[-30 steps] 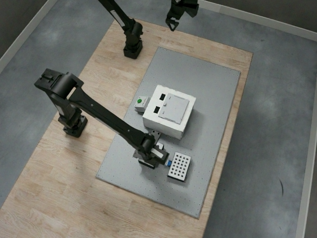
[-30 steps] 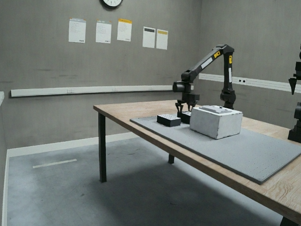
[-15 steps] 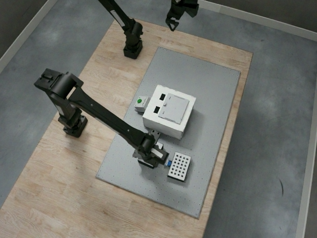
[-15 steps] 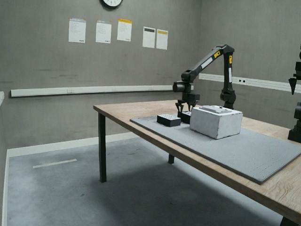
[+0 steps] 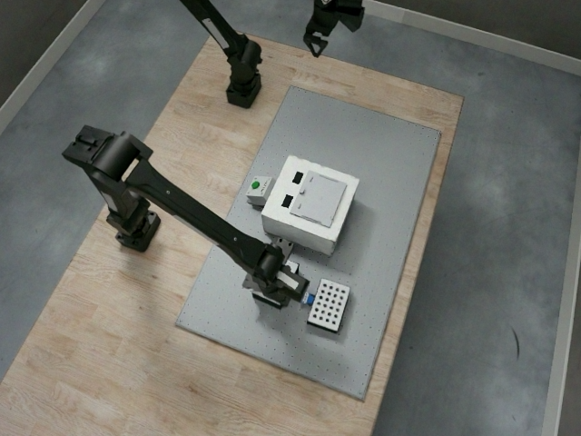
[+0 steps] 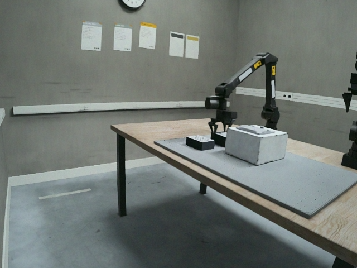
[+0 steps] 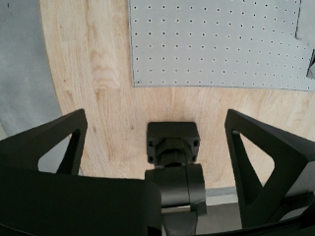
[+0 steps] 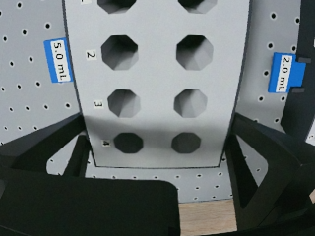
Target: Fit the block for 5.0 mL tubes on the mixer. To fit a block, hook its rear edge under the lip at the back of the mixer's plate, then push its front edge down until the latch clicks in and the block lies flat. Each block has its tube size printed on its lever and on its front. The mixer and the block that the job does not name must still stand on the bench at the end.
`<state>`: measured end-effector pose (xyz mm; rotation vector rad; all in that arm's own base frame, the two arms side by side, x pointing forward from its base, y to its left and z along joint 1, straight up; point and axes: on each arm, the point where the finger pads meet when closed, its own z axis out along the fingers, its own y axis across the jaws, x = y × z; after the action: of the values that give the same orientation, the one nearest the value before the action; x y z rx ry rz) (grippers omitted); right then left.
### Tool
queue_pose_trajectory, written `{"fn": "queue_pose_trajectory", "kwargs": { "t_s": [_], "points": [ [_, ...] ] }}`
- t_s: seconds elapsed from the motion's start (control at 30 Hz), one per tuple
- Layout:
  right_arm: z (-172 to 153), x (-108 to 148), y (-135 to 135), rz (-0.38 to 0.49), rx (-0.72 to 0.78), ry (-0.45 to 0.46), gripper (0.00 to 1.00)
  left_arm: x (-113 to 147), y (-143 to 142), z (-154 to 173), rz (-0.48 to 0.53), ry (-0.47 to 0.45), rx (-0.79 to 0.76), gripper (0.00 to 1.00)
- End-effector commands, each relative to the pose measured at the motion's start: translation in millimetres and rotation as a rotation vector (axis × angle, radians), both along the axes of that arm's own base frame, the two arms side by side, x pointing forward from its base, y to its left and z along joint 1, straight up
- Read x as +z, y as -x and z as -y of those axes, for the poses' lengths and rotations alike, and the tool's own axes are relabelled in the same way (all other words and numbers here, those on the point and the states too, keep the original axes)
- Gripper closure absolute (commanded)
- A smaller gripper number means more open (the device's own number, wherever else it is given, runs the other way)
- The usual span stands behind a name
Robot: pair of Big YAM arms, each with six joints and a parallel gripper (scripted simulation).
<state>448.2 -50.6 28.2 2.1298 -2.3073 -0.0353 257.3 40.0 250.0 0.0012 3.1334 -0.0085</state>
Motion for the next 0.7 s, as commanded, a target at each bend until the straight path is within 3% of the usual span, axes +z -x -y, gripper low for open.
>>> {"fn": "queue_pose_trajectory", "kwargs": {
  "t_s": [0.0, 0.67],
  "points": [
    [8.8, 65.8, -44.9, 0.160, -0.002, 0.008, 1.00, 10.7, -7.6, -2.1, 0.033, -0.001, 0.010, 0.00],
    [9.5, 48.8, -53.2, 0.130, -0.001, 0.005, 1.00, 10.6, -7.3, -1.9, 0.034, -0.001, 0.010, 0.00]
  ]
}}
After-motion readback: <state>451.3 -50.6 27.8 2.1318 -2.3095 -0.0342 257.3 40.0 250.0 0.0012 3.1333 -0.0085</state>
